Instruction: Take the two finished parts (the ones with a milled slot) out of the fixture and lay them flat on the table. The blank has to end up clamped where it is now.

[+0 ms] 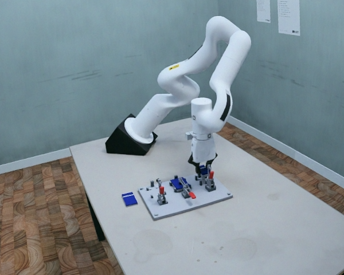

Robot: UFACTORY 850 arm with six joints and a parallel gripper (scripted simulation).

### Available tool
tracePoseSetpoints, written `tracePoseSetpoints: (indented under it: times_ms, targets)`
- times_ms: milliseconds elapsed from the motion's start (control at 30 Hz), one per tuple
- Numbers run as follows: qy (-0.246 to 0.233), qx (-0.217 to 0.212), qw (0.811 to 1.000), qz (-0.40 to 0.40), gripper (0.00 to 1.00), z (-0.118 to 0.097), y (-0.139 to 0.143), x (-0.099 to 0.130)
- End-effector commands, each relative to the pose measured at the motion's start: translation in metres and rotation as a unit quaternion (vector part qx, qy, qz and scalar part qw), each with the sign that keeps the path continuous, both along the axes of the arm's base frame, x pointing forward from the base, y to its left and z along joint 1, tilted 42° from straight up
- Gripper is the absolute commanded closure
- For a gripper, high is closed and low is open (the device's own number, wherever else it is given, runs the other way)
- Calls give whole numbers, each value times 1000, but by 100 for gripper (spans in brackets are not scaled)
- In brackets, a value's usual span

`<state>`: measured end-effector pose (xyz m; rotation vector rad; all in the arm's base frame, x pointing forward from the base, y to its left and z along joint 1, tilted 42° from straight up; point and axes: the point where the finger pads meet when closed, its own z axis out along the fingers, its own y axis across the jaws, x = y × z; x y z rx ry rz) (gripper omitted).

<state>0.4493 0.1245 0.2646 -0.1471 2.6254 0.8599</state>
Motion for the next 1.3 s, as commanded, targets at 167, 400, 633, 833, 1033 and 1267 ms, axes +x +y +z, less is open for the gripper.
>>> tracePoseSetpoints:
  times_ms: [167,400,633,833,1033,1267]
  targets:
    - [-1,0,1000,0,100,6,-5,-4]
    - [-1,0,1000,0,100,15,-13,-11]
    - [-1,0,1000,0,100,20,-18,-16]
    - [-1,0,1000,0,100,22,-20,-17]
    - [-1,0,1000,0,100,22,-20,-17]
    - [-1,0,1000,0,100,22,-20,-17]
